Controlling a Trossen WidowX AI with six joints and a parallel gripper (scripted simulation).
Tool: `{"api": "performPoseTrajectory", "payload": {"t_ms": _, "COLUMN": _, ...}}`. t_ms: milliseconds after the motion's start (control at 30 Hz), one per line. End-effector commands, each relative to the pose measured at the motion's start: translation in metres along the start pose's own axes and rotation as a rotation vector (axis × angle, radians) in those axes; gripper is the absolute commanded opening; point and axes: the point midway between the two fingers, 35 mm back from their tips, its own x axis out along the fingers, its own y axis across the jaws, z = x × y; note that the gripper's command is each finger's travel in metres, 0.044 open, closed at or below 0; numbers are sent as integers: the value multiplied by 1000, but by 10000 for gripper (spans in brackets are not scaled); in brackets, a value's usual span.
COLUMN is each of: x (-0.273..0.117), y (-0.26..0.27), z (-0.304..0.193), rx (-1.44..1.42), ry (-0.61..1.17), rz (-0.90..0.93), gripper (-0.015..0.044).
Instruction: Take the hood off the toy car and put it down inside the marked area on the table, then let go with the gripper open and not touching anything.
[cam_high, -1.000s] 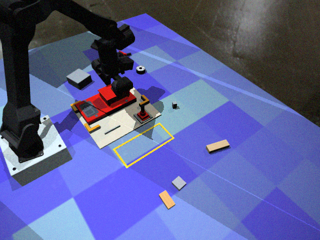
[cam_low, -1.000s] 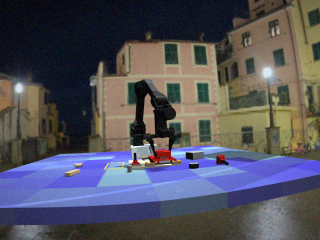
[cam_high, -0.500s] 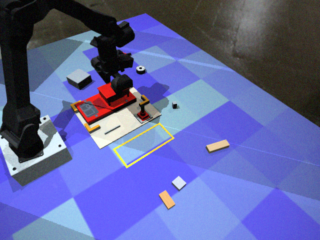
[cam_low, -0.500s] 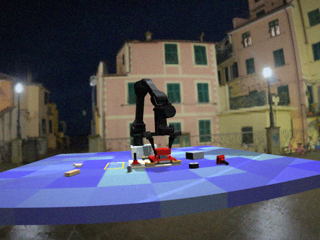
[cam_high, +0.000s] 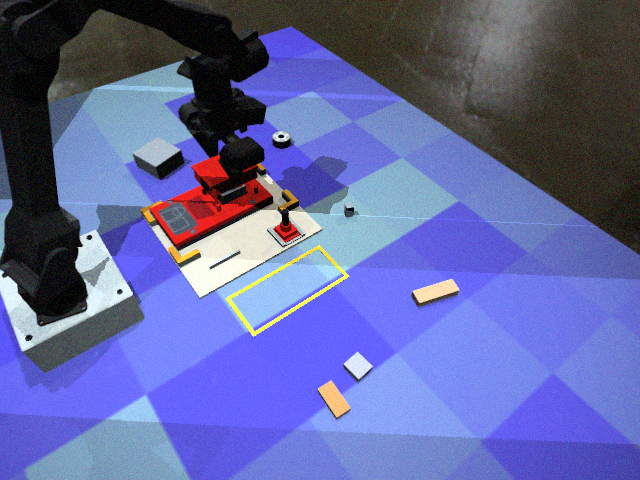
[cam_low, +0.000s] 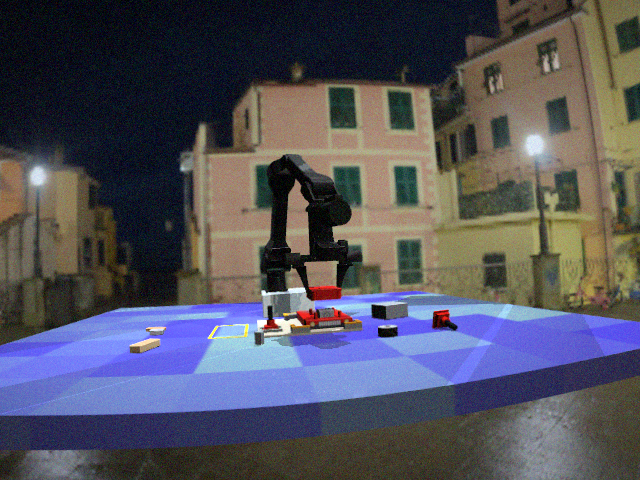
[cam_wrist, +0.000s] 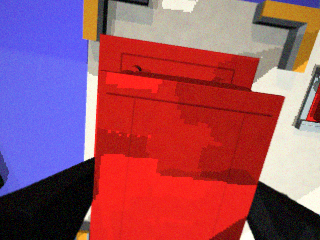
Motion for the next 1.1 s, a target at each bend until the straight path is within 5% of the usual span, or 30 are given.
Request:
{"api": "performPoseTrajectory", "payload": {"t_ms": 0, "x": -22, "y": 1, "z": 2, "rx": 3, "ry": -18, "rz": 5, "gripper": 0}}
{"api": "performPoseTrajectory", "payload": {"t_ms": 1067, "x": -25, "y": -129, "z": 5, "rx": -3, "ry": -16, "rz": -7, "gripper": 0}}
